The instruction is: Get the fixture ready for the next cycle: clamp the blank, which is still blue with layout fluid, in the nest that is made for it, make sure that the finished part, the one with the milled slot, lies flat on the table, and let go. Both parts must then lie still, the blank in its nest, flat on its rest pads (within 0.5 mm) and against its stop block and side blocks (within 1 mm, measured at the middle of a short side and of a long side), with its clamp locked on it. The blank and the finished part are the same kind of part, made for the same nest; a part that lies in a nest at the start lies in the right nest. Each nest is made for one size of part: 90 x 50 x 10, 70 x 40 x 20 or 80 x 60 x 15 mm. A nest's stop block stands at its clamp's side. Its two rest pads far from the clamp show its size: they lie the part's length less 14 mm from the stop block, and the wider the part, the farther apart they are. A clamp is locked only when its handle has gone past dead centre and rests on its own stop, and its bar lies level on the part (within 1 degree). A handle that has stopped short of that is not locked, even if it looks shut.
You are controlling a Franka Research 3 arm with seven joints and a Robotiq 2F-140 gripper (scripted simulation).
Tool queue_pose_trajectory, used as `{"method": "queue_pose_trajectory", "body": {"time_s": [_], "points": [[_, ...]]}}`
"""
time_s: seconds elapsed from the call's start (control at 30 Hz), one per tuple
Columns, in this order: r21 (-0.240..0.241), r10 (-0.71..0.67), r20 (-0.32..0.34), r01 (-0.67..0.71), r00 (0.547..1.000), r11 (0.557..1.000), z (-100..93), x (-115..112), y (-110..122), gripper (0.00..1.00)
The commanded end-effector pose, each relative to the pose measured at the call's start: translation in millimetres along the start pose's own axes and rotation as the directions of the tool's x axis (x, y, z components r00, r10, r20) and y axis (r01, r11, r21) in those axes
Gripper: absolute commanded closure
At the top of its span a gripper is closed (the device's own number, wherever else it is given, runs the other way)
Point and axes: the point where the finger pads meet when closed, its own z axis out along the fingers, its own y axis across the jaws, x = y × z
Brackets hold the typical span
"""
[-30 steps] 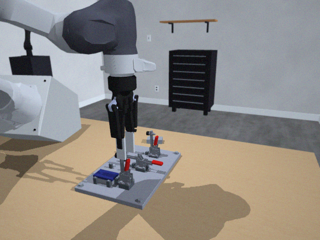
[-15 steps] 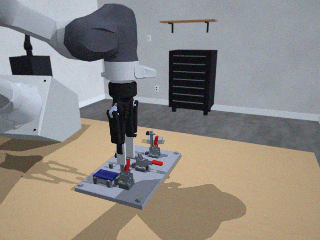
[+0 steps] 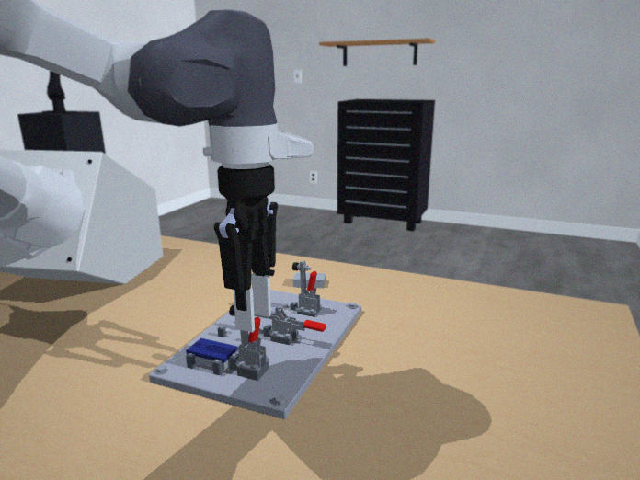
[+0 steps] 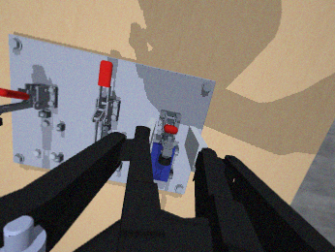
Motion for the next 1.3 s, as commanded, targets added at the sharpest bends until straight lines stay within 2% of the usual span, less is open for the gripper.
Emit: {"method": "queue_pose_trajectory", "body": {"time_s": [0.0, 0.17, 0.47, 0.9, 0.93, 1.27], "points": [[0.0, -0.006, -0.001, 0.006, 1.0, 1.0, 1.9, 0, -1, 0.72], [0.0, -0.006, -0.001, 0.006, 1.0, 1.0, 5.6, 0, -1, 0.72], [0.0, -0.006, -0.001, 0.006, 1.0, 1.0, 31.7, -1, -1, 0.72], [0.0, -0.006, -0.001, 0.006, 1.0, 1.0, 32.3, -1, -1, 0.72], [0.0, -0.006, -0.001, 0.006, 1.0, 1.0, 32.3, -1, -1, 1.0], [0.0, -0.006, -0.001, 0.006, 1.0, 1.0, 32.3, -1, -1, 1.0]]}}
